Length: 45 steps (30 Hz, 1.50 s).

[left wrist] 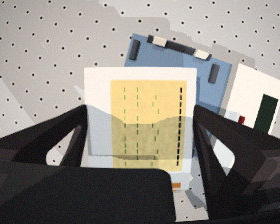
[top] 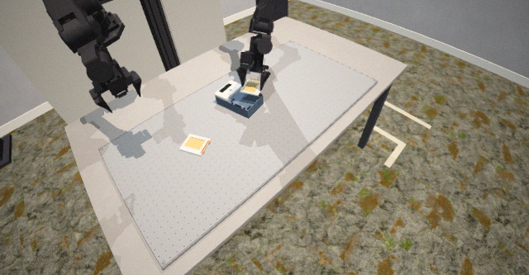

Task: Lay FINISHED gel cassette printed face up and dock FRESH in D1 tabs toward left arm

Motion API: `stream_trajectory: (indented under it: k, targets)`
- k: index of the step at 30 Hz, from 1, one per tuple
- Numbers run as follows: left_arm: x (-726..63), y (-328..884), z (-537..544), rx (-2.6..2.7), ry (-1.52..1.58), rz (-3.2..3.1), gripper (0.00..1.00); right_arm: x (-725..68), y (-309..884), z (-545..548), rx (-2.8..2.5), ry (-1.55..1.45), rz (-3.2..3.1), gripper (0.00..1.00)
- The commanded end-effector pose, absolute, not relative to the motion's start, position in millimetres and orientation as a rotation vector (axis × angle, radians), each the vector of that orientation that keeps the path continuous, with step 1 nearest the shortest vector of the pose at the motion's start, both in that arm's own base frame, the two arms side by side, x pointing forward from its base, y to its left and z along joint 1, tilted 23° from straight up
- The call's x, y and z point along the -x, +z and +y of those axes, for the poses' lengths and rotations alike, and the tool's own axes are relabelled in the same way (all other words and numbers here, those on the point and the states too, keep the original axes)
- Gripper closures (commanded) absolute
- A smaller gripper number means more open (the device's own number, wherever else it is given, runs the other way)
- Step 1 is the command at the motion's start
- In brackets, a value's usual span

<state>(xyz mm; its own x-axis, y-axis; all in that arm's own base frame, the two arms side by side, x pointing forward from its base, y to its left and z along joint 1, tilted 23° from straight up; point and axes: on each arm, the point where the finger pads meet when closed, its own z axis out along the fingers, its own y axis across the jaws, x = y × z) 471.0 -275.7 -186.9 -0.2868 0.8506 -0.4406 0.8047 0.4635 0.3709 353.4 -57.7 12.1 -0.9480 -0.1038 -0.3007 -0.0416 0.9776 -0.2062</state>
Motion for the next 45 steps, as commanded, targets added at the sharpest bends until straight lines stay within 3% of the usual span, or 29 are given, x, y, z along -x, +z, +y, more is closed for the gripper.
stream_trajectory:
  k: [1, 45]
  targets:
    - [-488.5, -172.2, -255.5, -1.203, 0.106, 2.165, 1.00, -367.5, 28.6, -58.8, 0.114, -0.285, 2.775, 0.00]
    - [-503.2, -151.5, -69.0, -0.444, 0.176, 2.304, 1.00, -367.5, 28.6, -58.8, 0.114, -0.285, 2.775, 0.00]
